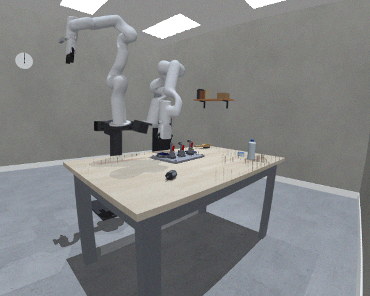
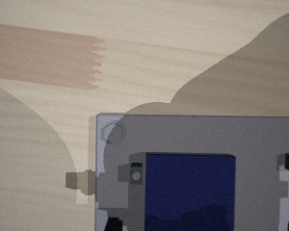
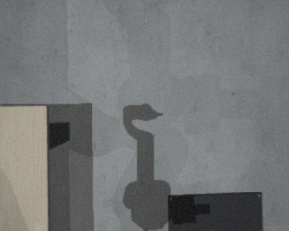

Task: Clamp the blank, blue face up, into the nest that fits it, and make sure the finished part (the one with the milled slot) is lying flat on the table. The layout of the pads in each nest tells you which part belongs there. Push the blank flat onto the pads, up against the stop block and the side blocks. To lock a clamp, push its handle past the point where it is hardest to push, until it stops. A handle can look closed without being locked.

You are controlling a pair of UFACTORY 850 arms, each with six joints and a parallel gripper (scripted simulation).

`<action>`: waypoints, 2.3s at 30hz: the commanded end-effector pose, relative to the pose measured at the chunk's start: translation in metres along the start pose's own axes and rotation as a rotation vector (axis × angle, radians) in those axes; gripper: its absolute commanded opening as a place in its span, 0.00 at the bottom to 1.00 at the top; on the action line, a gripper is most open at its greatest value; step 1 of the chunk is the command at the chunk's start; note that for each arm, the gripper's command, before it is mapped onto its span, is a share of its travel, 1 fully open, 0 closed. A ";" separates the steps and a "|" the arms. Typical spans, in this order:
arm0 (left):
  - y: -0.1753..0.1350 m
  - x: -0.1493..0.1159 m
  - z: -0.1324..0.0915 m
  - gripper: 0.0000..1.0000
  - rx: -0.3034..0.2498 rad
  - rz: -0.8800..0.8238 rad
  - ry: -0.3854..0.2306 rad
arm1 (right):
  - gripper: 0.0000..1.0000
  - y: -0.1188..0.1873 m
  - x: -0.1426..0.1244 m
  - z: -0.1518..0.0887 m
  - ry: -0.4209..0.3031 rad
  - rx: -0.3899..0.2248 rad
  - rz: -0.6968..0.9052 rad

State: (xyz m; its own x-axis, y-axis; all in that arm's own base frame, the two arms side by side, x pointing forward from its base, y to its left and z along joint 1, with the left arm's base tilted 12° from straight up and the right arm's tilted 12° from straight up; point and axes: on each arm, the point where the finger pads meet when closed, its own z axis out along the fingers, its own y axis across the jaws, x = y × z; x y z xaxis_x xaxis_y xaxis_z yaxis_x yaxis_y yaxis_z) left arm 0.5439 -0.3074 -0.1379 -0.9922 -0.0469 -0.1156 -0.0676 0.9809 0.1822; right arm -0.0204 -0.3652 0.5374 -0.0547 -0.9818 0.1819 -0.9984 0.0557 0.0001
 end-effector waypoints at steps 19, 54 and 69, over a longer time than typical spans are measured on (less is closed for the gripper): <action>-0.001 -0.001 -0.014 1.00 0.001 0.000 -0.001 | 1.00 0.000 0.000 -0.001 0.002 0.000 0.000; -0.001 -0.001 -0.014 0.00 0.001 0.000 -0.001 | 1.00 0.000 0.000 -0.001 0.002 0.000 0.000; -0.001 -0.001 -0.014 0.00 0.001 0.000 -0.001 | 1.00 0.000 0.000 -0.001 0.002 0.000 0.000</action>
State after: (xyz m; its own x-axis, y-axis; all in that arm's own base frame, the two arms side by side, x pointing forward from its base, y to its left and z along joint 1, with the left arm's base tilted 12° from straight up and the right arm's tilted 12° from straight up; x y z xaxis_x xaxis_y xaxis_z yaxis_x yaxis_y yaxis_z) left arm 0.5423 -0.3097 -0.1252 -0.9923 -0.0469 -0.1149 -0.0675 0.9809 0.1825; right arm -0.0204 -0.3652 0.5374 -0.0547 -0.9818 0.1819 -0.9984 0.0557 0.0001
